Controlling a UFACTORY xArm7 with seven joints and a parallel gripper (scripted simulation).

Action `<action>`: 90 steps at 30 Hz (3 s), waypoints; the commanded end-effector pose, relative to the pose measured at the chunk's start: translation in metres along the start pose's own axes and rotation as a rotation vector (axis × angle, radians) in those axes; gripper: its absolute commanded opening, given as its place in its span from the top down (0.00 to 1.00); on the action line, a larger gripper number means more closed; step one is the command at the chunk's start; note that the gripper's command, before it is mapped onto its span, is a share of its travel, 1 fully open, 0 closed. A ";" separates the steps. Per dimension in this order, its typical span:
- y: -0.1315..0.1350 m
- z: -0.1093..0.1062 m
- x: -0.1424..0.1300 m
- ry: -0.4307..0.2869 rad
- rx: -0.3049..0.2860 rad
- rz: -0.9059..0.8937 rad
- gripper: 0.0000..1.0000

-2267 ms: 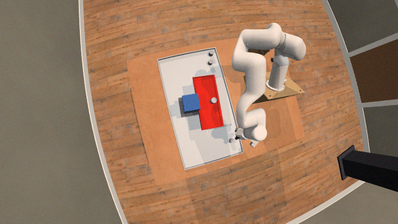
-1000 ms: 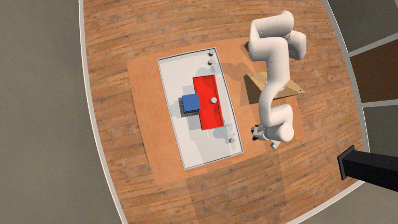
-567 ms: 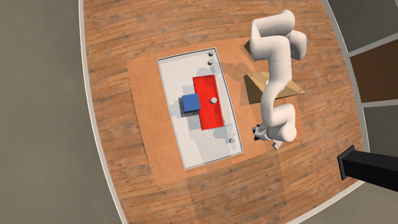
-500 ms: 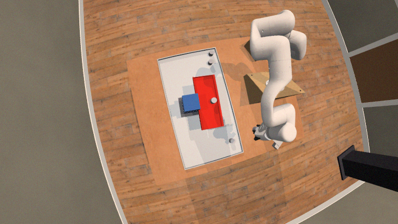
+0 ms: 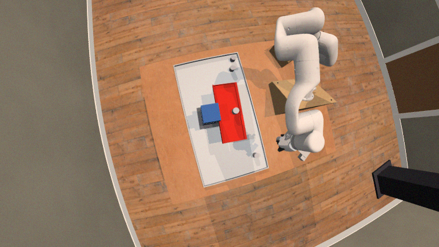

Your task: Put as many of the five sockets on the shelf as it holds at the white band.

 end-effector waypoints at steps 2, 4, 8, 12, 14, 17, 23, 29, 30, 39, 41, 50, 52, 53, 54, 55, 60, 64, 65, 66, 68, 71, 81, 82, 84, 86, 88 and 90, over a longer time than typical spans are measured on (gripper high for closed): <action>-0.020 -0.005 -0.057 0.005 -0.010 0.005 1.00; -0.032 -0.003 -0.079 0.004 -0.009 0.005 1.00; -0.045 -0.001 -0.101 0.002 -0.005 0.007 1.00; -0.046 -0.001 -0.102 0.002 -0.005 0.007 1.00; -0.046 -0.001 -0.102 0.002 -0.005 0.007 1.00; -0.046 -0.001 -0.102 0.002 -0.005 0.007 1.00; -0.008 -0.005 -0.142 0.009 -0.010 0.004 1.00; 0.024 -0.004 -0.185 0.007 -0.009 0.005 1.00; 0.024 -0.004 -0.185 0.007 -0.009 0.005 1.00; 0.038 -0.001 -0.210 0.002 -0.005 0.007 1.00; 0.038 -0.001 -0.210 0.002 -0.005 0.007 1.00; 0.038 0.005 -0.210 0.002 -0.005 0.007 1.00; 0.039 0.011 -0.210 0.002 -0.005 0.007 1.00; 0.039 0.014 -0.210 0.002 -0.005 0.007 1.00; 0.039 0.017 -0.210 0.002 -0.005 0.007 1.00; 0.039 0.020 -0.210 0.002 -0.005 0.007 1.00; 0.039 0.027 -0.210 0.002 -0.005 0.007 1.00; 0.039 0.029 -0.210 0.002 -0.005 0.007 1.00; 0.039 0.029 -0.210 0.002 -0.005 0.007 1.00; 0.039 0.029 -0.210 0.002 -0.005 0.007 1.00; 0.039 0.029 -0.210 0.002 -0.005 0.007 1.00; 0.039 0.034 -0.210 0.002 -0.005 0.007 1.00; 0.039 0.045 -0.209 0.002 -0.005 0.007 1.00; 0.039 0.045 -0.209 0.002 -0.005 0.007 1.00; 0.039 0.045 -0.209 0.002 -0.005 0.007 1.00; 0.039 0.046 -0.209 0.002 -0.005 0.007 1.00; 0.039 0.046 -0.209 0.002 -0.005 0.007 1.00; 0.039 0.047 -0.209 0.002 -0.005 0.007 1.00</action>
Point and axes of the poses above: the point where the finger pads meet when closed, its own z axis out along the fingers, its own y axis across the jaws, x = y × z, the point moved 4 cm from there along -z, back along the fingers, and after that the axes turned 13 degrees about -z, right-handed, at the moved point
